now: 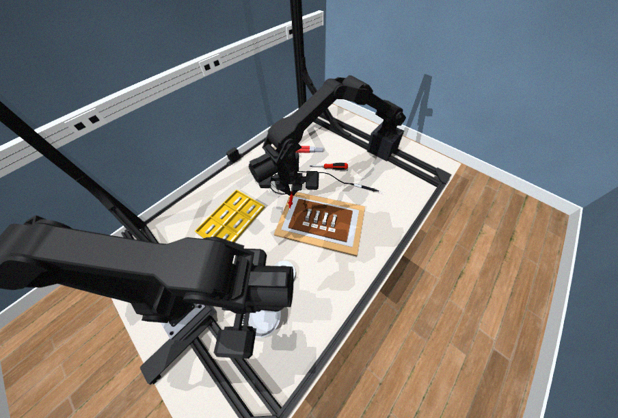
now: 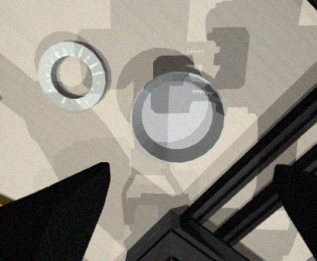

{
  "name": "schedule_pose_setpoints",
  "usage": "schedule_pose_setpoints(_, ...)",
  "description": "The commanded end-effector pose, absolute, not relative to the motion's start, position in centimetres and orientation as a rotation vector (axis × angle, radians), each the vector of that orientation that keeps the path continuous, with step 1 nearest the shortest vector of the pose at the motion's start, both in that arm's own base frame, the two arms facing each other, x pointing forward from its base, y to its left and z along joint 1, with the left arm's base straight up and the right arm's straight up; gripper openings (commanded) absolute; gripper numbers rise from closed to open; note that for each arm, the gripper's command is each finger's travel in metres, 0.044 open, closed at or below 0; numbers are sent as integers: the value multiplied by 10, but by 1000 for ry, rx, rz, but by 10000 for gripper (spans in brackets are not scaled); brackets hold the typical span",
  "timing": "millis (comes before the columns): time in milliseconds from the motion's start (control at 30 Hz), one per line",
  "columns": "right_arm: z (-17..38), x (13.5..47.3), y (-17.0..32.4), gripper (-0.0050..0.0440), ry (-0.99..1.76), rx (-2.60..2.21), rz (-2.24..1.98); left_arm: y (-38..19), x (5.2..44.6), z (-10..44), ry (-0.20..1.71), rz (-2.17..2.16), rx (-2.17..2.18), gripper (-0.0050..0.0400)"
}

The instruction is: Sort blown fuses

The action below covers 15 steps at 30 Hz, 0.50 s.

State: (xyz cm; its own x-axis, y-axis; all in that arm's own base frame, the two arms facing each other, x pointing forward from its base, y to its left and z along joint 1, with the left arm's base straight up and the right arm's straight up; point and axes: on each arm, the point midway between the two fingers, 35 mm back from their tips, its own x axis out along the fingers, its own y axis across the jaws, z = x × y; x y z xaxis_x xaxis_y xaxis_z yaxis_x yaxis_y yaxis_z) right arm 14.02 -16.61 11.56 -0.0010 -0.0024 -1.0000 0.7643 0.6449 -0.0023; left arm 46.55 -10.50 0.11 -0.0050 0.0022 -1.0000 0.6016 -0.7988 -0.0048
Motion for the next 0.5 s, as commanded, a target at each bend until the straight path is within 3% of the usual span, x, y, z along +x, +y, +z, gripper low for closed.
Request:
schedule_pose_setpoints(0, 120, 143, -170, 400, 1447, 672, -683, -112, 477, 14, 524, -1889, 1926, -50)
schedule_pose_setpoints(167, 120, 143, -170, 400, 1447, 672, -683, -116, 483, 15, 421, -1960, 1999, -50)
schedule_pose_setpoints(467, 120, 143, -170, 400, 1447, 672, -683, -115, 487, 33, 407, -1916, 2024, -50)
